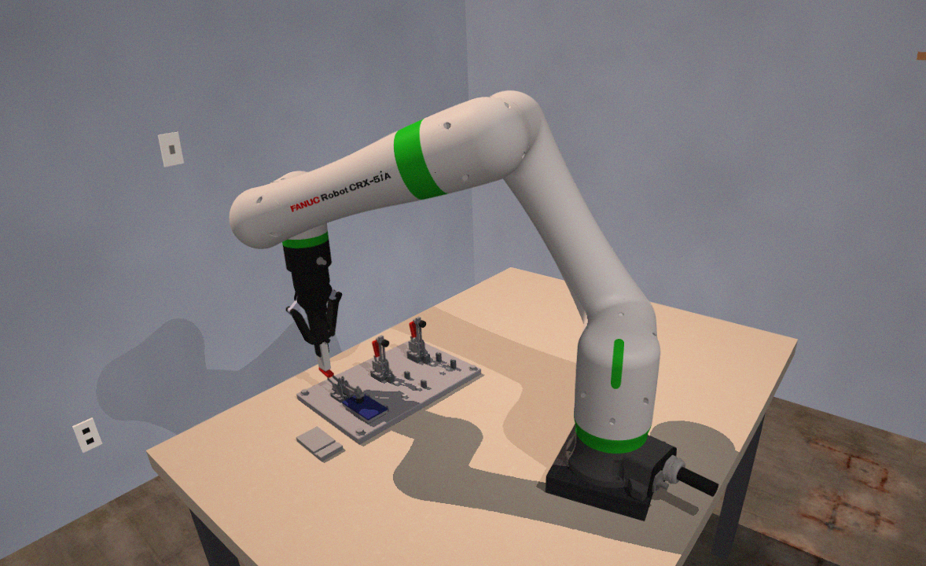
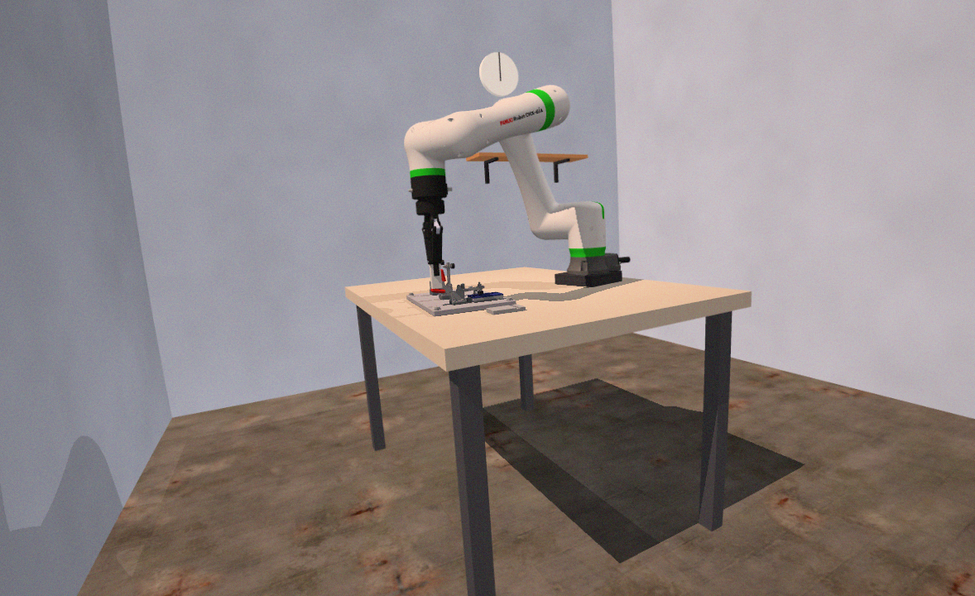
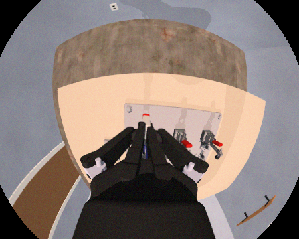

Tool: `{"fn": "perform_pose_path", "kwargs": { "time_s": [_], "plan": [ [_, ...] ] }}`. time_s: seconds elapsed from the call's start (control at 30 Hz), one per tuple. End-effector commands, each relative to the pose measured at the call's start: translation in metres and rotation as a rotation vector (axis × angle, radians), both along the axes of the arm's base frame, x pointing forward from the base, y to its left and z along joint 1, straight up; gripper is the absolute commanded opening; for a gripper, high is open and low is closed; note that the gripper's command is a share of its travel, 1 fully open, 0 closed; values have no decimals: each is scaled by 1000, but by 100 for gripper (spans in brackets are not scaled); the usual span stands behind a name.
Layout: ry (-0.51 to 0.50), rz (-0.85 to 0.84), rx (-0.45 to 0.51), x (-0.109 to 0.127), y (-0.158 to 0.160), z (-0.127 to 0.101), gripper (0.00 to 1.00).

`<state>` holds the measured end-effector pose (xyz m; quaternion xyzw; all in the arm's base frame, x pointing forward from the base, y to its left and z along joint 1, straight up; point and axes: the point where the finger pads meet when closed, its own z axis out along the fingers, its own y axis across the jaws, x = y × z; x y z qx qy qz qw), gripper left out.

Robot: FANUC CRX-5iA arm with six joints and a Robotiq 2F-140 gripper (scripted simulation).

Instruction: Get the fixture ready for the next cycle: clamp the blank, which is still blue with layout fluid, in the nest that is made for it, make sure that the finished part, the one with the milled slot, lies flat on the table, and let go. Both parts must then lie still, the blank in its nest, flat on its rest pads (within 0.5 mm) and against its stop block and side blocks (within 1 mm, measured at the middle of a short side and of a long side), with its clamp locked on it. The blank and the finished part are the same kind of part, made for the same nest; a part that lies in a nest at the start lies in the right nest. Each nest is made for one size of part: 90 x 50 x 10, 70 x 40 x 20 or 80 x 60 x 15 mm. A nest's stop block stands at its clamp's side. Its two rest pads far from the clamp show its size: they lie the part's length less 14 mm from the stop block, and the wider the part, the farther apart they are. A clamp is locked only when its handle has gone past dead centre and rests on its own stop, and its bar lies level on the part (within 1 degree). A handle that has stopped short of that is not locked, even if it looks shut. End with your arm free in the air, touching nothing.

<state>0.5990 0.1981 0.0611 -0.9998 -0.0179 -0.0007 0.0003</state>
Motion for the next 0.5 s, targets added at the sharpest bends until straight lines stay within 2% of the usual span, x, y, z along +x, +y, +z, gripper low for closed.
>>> {"fn": "perform_pose_path", "kwargs": {
  "time_s": [0.0, 0.47],
  "plan": [
    [0, 0, 0, 0, 0, 0, 0],
    [0, 0, 0, 0, 0, -2, 0]
  ]
}}
